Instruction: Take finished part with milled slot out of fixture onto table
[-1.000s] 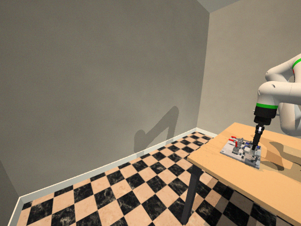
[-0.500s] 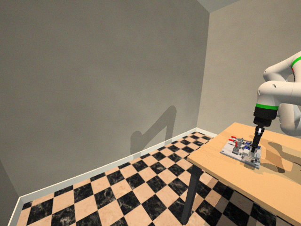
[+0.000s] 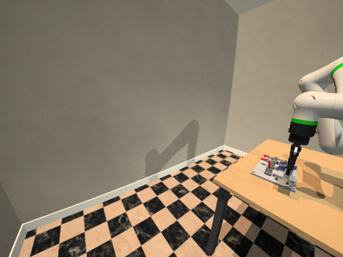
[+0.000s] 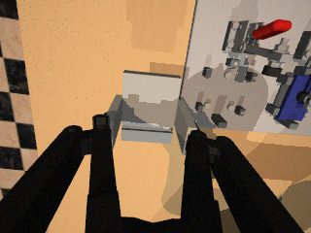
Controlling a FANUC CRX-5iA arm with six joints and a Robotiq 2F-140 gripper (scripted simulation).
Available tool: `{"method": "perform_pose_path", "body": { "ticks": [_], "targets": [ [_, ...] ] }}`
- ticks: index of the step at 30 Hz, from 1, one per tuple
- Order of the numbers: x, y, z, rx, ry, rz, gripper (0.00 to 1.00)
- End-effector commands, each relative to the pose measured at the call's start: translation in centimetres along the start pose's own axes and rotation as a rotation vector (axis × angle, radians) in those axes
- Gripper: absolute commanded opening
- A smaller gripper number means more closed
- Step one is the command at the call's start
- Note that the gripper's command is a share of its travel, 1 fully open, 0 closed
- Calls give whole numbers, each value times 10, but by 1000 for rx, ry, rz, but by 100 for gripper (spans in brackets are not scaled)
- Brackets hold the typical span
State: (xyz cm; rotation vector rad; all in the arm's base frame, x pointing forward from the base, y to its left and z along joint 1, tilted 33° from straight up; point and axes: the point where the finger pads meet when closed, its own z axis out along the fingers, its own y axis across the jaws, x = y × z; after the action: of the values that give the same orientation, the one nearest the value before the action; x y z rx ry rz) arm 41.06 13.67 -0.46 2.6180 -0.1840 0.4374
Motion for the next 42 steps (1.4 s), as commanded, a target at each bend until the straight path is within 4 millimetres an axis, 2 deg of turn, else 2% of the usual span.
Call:
{"method": "perform_pose_path", "body": {
  "ticks": [1, 42],
  "targets": [
    [0, -3, 0, 0, 0, 0, 0],
    [0, -7, 0, 0, 0, 0, 0]
  ]
}}
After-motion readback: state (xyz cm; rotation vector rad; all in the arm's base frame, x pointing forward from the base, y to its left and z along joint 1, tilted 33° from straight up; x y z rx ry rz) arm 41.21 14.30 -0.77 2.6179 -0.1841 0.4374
